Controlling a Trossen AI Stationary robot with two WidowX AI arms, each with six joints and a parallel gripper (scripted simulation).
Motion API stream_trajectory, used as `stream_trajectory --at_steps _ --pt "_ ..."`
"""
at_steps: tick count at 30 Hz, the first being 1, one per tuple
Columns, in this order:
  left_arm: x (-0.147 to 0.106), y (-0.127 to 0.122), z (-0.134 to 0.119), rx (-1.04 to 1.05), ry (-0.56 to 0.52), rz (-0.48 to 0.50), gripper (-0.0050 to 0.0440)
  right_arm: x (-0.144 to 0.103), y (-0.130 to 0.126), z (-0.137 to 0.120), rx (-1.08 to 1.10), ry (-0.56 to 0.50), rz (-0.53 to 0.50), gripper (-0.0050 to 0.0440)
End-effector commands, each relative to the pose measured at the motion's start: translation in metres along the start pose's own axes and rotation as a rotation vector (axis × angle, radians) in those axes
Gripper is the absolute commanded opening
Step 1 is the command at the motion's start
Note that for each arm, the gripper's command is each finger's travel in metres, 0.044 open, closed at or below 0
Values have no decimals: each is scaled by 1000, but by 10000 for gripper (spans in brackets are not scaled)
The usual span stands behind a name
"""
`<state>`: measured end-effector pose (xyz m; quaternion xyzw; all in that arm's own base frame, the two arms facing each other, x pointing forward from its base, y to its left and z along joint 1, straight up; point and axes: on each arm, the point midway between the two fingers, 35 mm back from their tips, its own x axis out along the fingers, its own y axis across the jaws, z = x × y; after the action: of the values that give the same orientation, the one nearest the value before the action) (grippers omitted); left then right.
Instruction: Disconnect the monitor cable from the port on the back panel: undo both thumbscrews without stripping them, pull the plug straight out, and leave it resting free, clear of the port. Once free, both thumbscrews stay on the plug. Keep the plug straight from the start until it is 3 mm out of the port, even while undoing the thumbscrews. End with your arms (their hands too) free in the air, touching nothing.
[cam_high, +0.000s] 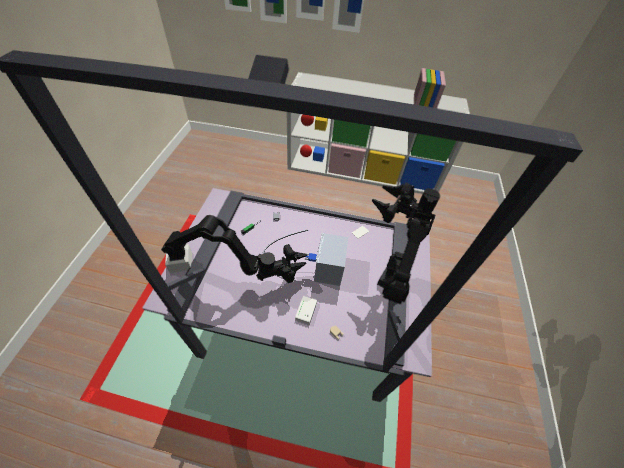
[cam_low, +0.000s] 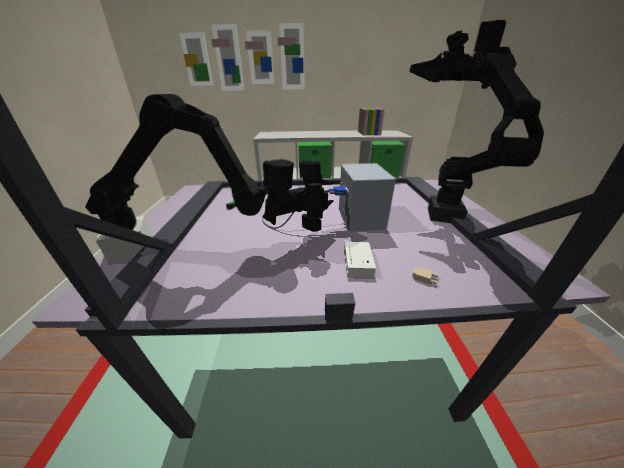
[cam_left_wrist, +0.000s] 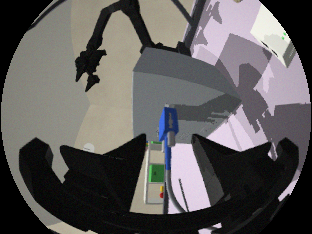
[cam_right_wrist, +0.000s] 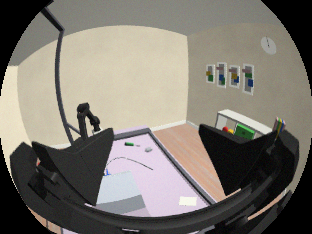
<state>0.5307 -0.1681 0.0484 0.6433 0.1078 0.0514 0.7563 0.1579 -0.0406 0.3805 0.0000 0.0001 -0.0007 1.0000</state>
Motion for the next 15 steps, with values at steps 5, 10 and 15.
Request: stream_trajectory --at_steps 5,10,15 --pt "0 11 3 -12 -2 20 56 0 1 3 -6 -1 1 440" --pt "0 11 3 -12 -2 20 0 0 1 3 -6 -1 1 440" --pt "0 11 3 -12 -2 20 0 0 1 3 -6 -1 1 440"
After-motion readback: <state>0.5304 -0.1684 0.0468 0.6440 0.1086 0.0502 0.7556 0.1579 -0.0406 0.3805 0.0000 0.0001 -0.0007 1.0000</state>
